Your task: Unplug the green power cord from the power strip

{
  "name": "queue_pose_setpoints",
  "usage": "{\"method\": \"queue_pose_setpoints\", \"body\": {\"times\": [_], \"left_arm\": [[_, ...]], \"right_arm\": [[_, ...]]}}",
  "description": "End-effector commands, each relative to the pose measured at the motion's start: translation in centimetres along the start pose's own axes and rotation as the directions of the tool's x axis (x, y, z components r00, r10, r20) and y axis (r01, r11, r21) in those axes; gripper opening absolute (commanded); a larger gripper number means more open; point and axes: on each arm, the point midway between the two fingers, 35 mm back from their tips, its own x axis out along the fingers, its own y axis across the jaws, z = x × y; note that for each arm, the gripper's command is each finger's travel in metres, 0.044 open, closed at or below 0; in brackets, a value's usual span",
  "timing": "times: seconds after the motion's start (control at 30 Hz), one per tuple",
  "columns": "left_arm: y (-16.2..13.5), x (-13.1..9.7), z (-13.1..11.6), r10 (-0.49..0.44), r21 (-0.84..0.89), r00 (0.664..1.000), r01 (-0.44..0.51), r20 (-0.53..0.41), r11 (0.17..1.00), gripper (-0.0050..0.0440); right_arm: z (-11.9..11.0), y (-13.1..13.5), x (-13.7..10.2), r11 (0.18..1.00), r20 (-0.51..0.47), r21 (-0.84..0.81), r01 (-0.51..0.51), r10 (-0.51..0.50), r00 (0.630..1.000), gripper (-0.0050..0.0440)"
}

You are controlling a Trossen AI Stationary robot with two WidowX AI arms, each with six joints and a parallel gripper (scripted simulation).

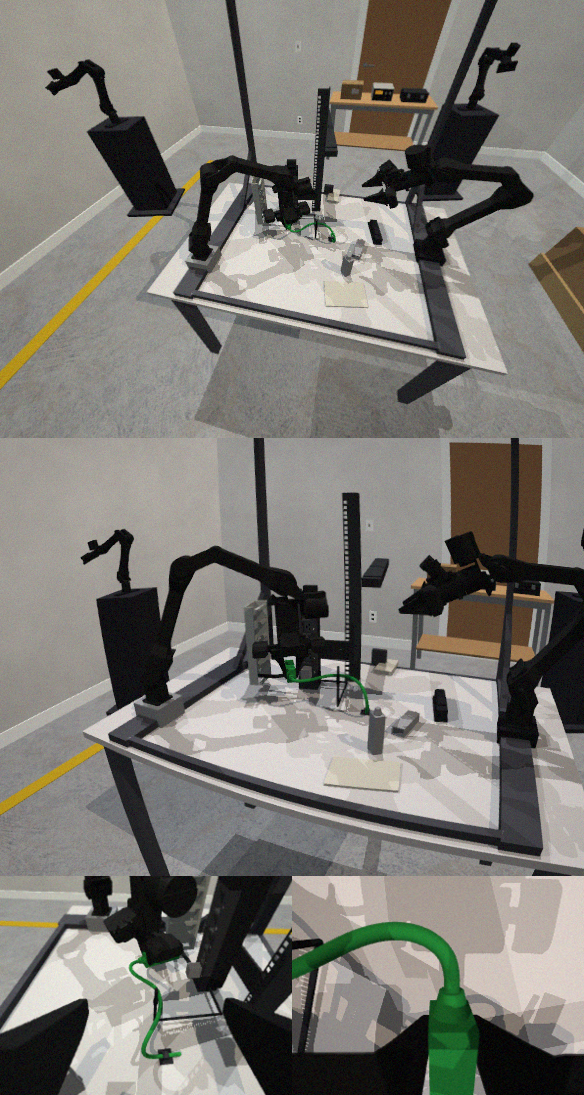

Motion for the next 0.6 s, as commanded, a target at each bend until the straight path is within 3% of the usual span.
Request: {"method": "queue_pose_setpoints", "body": {"times": [0.0, 0.23, 0.57], "left_arm": [[-0.2, 1.1, 0.7, -0.002, -0.003, 1.000, 0.002, 0.013, 1.000, 0.0400], [-0.5, 3.4, 0.7, -0.007, -0.005, 1.000, 0.007, 0.010, 1.000, 0.0400], [-0.6, 4.1, 0.6, -0.007, -0.005, 1.000, 0.007, 0.007, 1.000, 0.0400]], "right_arm": [[1.4, -0.9, -0.6, 0.992, 0.074, -0.122, -0.018, 0.028, 0.997, 0.0080], [0.1, -1.3, -0.1, 0.934, 0.102, -0.356, -0.012, 0.051, 0.993, 0.0080], [-0.3, -1.5, -0.1, 0.916, 0.107, -0.401, -0.010, 0.057, 0.993, 0.0080]]}}
